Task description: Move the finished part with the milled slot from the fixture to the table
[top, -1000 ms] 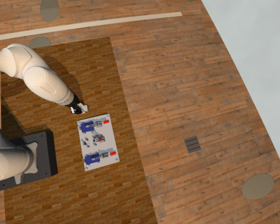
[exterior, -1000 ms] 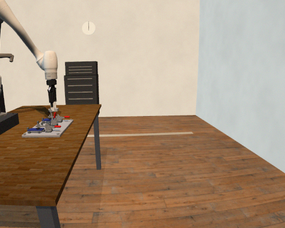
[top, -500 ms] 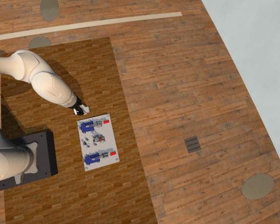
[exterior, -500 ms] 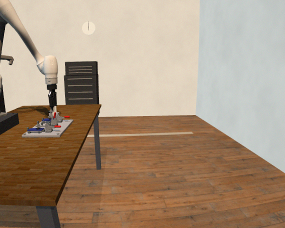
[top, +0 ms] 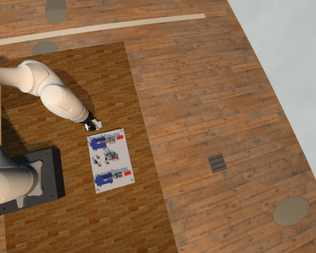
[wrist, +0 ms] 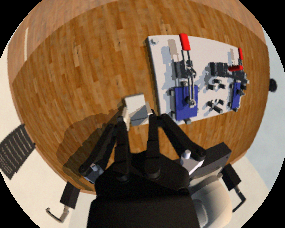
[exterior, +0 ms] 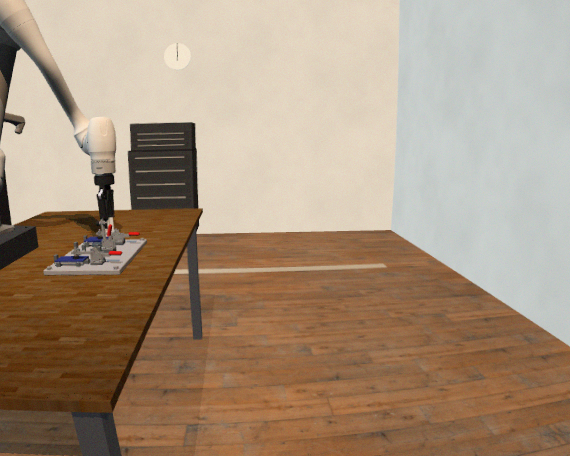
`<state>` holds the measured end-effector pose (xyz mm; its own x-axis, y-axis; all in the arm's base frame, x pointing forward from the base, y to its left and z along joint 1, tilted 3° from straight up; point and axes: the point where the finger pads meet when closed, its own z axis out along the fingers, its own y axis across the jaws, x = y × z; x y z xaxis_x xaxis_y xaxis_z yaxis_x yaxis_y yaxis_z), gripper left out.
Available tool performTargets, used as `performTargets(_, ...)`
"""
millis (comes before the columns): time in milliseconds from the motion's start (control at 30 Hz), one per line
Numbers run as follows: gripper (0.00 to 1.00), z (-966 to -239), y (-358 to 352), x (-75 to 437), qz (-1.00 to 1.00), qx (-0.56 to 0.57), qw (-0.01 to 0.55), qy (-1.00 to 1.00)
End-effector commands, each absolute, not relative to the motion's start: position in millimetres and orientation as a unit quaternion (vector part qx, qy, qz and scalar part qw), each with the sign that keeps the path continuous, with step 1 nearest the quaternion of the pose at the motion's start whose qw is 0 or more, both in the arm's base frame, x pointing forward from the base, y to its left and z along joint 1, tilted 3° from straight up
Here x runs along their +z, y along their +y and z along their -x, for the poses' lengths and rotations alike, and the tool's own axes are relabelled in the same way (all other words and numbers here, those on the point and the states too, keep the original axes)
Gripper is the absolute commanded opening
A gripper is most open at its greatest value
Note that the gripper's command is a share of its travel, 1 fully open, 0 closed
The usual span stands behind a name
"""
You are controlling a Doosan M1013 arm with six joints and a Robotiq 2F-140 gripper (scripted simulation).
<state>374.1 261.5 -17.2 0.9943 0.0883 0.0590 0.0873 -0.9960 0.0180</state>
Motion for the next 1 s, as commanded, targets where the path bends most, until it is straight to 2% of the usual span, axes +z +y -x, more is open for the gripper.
performTargets(0, 0.00, -372.0, 258.3, -22.7, -0.999, 0.029, 0.010, 0.044)
performTargets(967, 0.00, -369.4, 255.9, -25.8, -0.999, 0.028, 0.010, 0.043)
